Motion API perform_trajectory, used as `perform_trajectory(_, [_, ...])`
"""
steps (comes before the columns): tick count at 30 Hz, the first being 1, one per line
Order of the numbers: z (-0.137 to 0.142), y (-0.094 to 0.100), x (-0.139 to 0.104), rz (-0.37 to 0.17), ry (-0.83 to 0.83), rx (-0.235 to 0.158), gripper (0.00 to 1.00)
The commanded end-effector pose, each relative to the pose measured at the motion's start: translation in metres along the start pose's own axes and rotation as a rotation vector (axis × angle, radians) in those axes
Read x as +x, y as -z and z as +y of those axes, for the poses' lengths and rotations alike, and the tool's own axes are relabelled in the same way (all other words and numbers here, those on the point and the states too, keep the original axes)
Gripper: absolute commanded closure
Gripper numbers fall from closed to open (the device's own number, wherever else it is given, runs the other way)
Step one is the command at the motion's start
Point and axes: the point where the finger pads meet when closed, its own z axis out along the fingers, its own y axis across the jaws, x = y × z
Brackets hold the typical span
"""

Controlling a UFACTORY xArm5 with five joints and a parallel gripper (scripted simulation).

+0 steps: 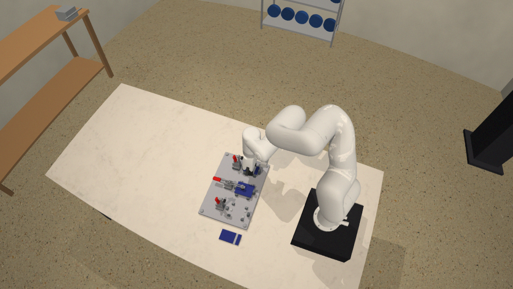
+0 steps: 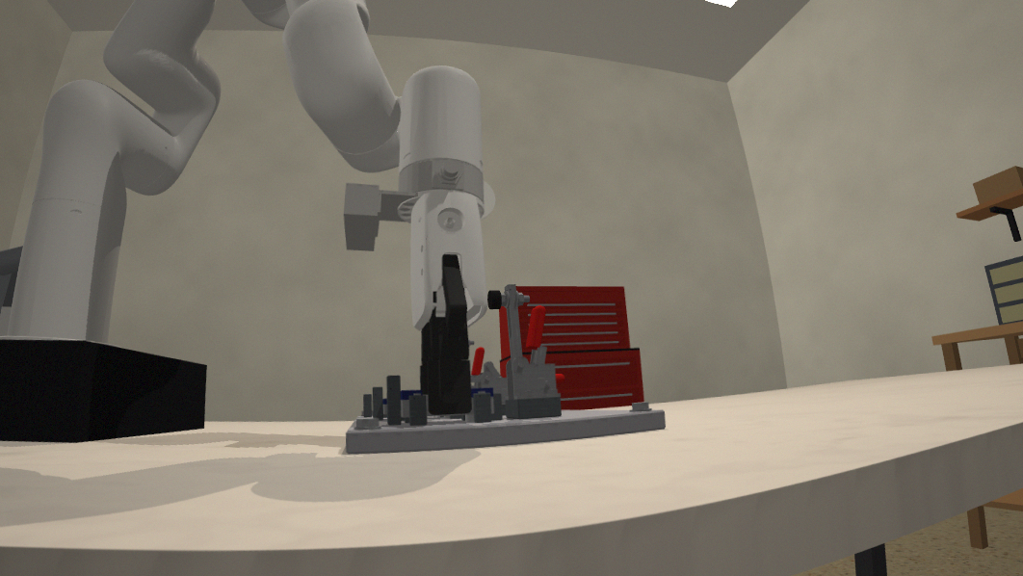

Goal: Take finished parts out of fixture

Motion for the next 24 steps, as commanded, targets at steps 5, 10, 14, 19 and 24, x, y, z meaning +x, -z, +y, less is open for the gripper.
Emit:
perform_trajectory(5, [0.0, 0.002, -0.001, -0.003, 0.0, 0.001, 1.0])
perform_trajectory(10, [0.0, 0.004, -0.001, -0.003, 0.0, 0.001, 1.0])
perform_trajectory(14, [0.0, 0.006, -0.001, -0.003, 0.0, 0.001, 1.0])
perform_trajectory(19, [0.0, 0.01, -0.001, -0.003, 0.0, 0.001, 1.0])
perform_trajectory(24, [0.0, 0.015, -0.001, -0.003, 0.0, 0.001, 1.0])
